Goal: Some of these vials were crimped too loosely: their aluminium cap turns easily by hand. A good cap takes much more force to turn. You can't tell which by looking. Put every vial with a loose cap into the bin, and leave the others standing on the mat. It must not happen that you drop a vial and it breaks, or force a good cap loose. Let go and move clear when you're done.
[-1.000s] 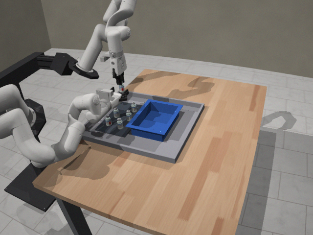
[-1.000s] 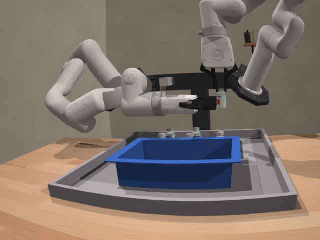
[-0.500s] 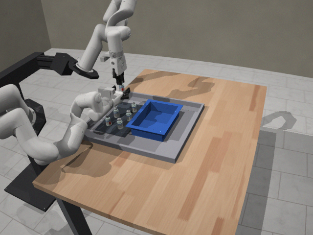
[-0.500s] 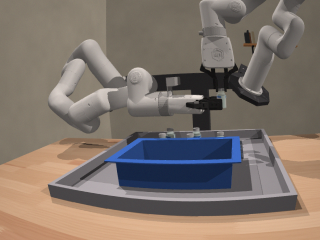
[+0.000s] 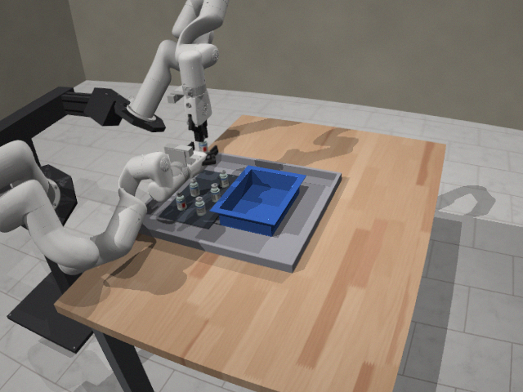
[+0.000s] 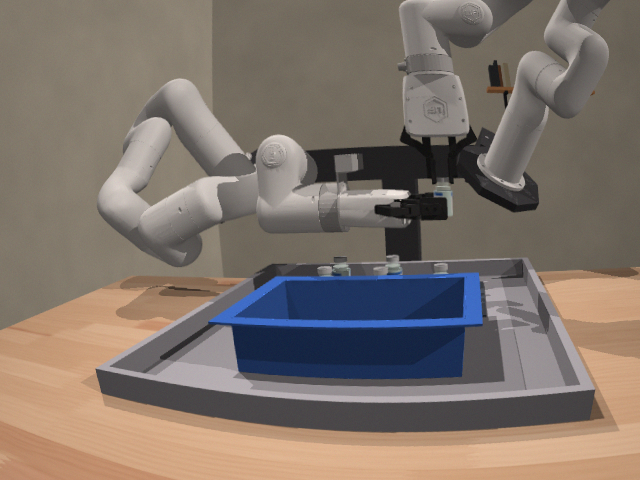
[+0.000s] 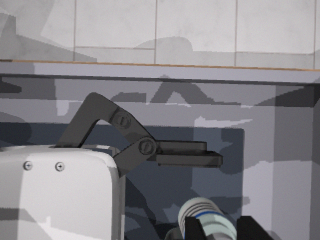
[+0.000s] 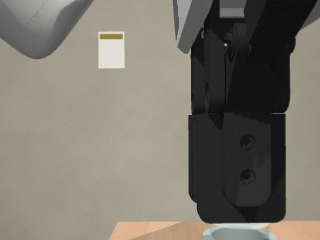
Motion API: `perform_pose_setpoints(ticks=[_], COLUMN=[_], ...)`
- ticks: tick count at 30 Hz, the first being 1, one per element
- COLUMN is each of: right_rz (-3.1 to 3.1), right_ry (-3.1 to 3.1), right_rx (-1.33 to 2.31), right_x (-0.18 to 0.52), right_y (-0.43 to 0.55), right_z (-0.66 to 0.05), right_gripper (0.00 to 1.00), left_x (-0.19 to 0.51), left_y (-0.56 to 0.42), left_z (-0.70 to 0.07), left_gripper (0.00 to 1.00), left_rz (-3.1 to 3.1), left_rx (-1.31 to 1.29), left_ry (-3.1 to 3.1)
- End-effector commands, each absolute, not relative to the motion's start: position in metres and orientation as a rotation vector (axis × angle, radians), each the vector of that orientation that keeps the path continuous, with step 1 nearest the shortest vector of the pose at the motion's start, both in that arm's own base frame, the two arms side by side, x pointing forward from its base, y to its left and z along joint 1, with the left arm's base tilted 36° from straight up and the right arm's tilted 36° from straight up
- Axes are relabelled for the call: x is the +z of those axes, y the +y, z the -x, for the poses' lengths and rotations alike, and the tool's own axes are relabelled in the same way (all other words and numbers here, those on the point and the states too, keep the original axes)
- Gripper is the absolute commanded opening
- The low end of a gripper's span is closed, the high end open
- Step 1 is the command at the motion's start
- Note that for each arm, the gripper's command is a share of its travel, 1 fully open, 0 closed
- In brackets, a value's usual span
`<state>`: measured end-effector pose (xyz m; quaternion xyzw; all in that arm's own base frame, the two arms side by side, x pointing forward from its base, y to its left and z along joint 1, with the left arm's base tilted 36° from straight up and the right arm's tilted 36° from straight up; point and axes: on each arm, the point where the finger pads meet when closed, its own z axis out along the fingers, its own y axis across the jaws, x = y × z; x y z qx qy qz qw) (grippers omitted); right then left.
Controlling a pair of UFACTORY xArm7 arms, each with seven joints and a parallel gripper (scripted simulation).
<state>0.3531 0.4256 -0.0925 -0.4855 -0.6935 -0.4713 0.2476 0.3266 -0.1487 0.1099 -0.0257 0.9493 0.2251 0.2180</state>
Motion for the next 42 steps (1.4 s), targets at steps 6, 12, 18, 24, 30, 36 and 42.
perform_pose_setpoints(ticks=[6,12,18,24,30,36,42], right_rz=[1.318,1.318,1.318,1.318,1.318,1.318,1.318], right_ry=[-1.889,-1.889,-1.889,-1.889,-1.889,-1.889,-1.889], right_rx=[-1.287,-1.287,-1.287,-1.287,-1.287,-1.286,-1.286], right_x=[-0.0903,-0.0907,-0.0907,-0.0909,-0.0911,-0.0908,-0.0903], right_y=[0.4272,0.4281,0.4278,0.4279,0.4280,0.4279,0.4278], right_z=[-0.3524,-0.3527,-0.3525,-0.3523,-0.3522,-0.3520,-0.3520], right_gripper=[1.00,1.00,0.00,0.00,0.00,0.00,0.00], left_x=[0.1111,0.1112,0.1112,0.1111,0.1111,0.1112,0.1112], left_y=[-0.1505,-0.1504,-0.1506,-0.1509,-0.1512,-0.1507,-0.1505], left_z=[-0.3267,-0.3265,-0.3266,-0.3264,-0.3263,-0.3267,-0.3271], left_gripper=[0.23,0.23,0.23,0.23,0.23,0.23,0.23], left_rz=[0.069,0.069,0.069,0.069,0.069,0.070,0.070], left_rx=[0.619,0.619,0.619,0.619,0.619,0.619,0.619], left_ry=[2.627,2.627,2.627,2.627,2.627,2.627,2.627])
